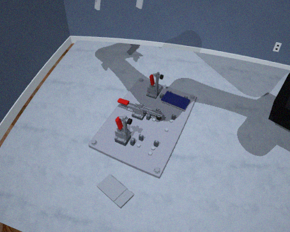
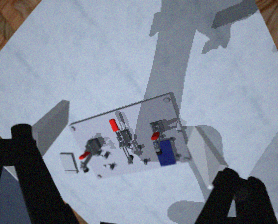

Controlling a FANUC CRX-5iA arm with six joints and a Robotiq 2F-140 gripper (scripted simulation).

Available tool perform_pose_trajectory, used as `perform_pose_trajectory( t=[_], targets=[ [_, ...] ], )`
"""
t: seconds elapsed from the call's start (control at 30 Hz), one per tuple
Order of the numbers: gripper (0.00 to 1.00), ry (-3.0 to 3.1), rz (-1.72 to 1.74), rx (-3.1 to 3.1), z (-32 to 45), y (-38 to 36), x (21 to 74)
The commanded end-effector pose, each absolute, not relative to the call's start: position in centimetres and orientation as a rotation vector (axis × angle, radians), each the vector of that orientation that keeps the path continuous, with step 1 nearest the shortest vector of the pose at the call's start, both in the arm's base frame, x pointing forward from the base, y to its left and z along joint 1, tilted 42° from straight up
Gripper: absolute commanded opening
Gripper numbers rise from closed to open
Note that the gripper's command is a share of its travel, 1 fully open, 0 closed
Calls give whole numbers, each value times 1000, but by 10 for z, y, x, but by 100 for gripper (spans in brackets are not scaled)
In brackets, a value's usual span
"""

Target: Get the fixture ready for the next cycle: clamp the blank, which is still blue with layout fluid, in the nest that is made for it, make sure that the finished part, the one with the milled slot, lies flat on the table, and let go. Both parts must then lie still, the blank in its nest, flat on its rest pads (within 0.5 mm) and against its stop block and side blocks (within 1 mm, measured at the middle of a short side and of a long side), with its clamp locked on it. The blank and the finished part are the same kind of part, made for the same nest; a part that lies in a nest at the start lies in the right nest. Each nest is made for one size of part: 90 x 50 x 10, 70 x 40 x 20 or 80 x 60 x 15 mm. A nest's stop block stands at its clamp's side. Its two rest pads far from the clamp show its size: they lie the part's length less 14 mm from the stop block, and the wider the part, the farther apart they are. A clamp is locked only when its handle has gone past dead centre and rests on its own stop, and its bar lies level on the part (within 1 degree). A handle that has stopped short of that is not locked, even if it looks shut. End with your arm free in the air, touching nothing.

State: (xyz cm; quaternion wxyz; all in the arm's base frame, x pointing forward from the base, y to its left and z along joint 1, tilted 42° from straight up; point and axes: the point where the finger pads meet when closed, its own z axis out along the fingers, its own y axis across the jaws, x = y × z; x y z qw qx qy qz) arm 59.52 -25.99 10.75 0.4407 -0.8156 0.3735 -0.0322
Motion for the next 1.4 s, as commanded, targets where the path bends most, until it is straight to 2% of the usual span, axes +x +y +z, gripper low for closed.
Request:
perform_pose_trajectory(
  t=[0.0, 0.63, 0.83, 1.1, 1.2, 1.37],
  targets=[
    [100, 928, -80, -2025, 108, -260, 595],
    [100, 910, -90, -2039, 106, -255, 591],
    [100, 710, -182, -2180, 83, -199, 539],
    [100, 581, -226, -2260, 67, -166, 500],
    [100, 452, -260, -2330, 50, -137, 461],
    [100, 354, -280, -2377, 37, -117, 430]
  ],
)
